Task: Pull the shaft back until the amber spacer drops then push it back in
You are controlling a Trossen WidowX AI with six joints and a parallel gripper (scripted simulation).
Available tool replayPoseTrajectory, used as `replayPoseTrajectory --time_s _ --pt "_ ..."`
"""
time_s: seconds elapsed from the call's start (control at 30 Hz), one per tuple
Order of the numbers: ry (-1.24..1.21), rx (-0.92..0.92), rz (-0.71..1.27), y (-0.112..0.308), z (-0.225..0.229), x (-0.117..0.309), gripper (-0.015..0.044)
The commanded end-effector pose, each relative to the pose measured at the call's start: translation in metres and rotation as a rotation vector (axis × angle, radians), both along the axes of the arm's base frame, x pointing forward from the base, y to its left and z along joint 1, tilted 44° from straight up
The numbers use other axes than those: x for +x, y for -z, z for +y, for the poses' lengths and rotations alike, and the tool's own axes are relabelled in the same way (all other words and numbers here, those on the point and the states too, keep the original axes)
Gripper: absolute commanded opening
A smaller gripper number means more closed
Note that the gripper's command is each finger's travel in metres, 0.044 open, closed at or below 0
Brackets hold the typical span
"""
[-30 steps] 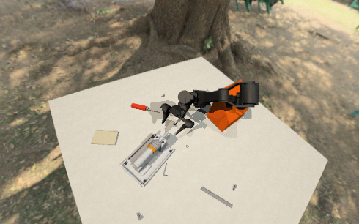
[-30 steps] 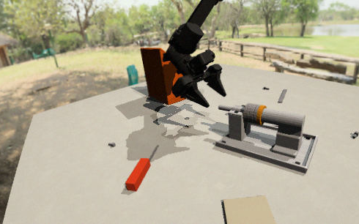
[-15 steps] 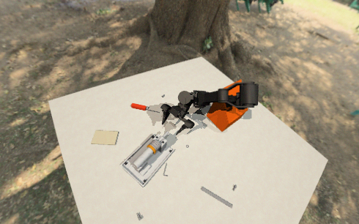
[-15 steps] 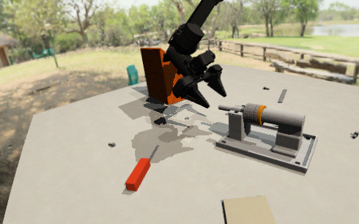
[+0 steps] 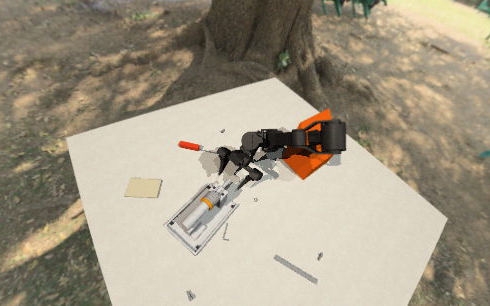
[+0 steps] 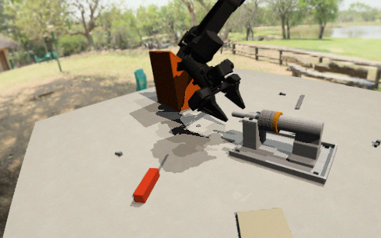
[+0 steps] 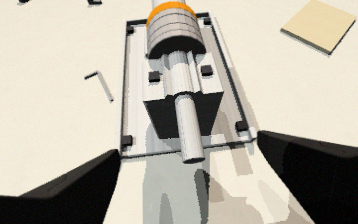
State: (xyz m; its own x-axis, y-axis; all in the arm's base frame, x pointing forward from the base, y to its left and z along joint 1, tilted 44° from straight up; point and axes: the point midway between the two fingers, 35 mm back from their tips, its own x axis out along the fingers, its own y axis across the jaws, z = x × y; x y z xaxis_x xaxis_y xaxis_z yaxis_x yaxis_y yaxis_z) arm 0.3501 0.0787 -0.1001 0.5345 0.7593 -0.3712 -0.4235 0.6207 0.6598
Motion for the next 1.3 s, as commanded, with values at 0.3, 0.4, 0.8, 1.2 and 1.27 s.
replayPoseTrajectory --time_s 0.3,0.4,0.8,1.2,1.27 --pt "0.006 0.000 -0.008 0.0051 0.0134 0.0118 0.0440" --pt "0.006 0.000 -0.008 0.0051 0.0134 0.0118 0.0440" --pt "0.006 0.000 -0.008 0.0051 0.0134 0.0118 0.0440" --pt "0.006 0.000 -0.008 0.0051 0.0134 0.0118 0.0440" --pt "0.006 0.000 -0.008 0.0051 0.0134 0.0118 0.0440"
